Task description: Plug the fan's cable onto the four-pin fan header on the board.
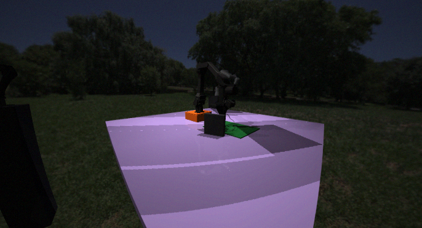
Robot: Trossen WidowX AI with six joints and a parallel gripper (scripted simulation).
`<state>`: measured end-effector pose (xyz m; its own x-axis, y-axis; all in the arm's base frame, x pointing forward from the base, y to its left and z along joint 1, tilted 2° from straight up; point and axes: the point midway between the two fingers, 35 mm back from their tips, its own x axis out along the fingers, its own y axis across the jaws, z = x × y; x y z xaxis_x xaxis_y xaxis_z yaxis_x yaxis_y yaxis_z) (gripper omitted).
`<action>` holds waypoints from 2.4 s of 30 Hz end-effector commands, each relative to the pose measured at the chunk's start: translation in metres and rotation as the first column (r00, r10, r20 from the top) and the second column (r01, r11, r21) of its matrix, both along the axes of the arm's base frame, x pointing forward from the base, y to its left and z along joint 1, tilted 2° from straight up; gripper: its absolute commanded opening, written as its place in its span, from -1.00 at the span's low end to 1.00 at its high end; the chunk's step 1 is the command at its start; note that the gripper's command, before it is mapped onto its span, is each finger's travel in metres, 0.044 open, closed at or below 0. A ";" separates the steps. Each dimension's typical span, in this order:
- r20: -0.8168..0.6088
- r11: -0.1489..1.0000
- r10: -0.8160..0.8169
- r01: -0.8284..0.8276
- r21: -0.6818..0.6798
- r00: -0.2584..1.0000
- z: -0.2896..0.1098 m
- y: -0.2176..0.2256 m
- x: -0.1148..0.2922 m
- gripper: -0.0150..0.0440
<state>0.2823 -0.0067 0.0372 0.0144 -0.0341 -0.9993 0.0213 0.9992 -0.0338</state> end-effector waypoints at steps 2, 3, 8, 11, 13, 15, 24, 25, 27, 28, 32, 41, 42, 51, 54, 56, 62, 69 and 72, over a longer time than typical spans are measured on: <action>-0.003 1.000 0.004 -0.004 -0.002 1.000 0.000 0.000 -0.002 -0.49; -0.003 1.000 0.004 -0.004 -0.002 1.000 0.000 0.000 -0.002 -0.49; -0.003 1.000 0.004 -0.004 -0.002 1.000 -0.019 -0.001 -0.002 -0.49; -0.003 1.000 0.004 -0.004 -0.002 1.000 -0.022 -0.001 -0.002 -0.49; -0.003 1.000 0.004 -0.004 -0.002 1.000 -0.022 -0.001 -0.002 -0.49; -0.003 1.000 0.004 -0.004 -0.002 1.000 -0.022 -0.001 -0.002 -0.49; -0.003 1.000 0.004 -0.004 -0.002 1.000 -0.022 -0.001 -0.001 -0.49; -0.003 1.000 0.004 -0.004 -0.002 1.000 -0.022 -0.001 -0.001 -0.49; -0.002 1.000 0.003 -0.003 -0.002 1.000 -0.022 -0.001 0.000 -0.49; -0.002 1.000 0.003 -0.003 -0.002 1.000 -0.022 -0.001 0.000 -0.49; -0.002 1.000 0.003 -0.003 -0.002 1.000 -0.022 -0.001 0.000 -0.49; -0.002 1.000 0.002 -0.002 -0.002 1.000 -0.023 -0.001 0.000 -0.49; -0.002 1.000 0.002 -0.002 -0.002 1.000 -0.024 -0.001 0.000 -0.49; -0.002 1.000 0.001 -0.001 -0.002 1.000 -0.025 -0.001 -0.001 -0.49; -0.003 1.000 0.001 -0.001 -0.002 1.000 -0.026 -0.001 -0.001 -0.49; -0.003 1.000 0.001 -0.001 -0.002 1.000 -0.026 -0.001 -0.001 -0.49; -0.003 1.000 0.000 0.000 -0.002 1.000 -0.028 -0.001 -0.001 -0.49; -0.002 1.000 0.000 0.000 -0.002 1.000 -0.029 -0.001 -0.001 -0.49; -0.002 1.000 0.000 0.000 -0.002 1.000 -0.029 -0.001 -0.001 -0.49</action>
<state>0.2810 -0.0077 0.0089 0.0119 -0.0342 -0.9993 0.0215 0.9992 -0.0339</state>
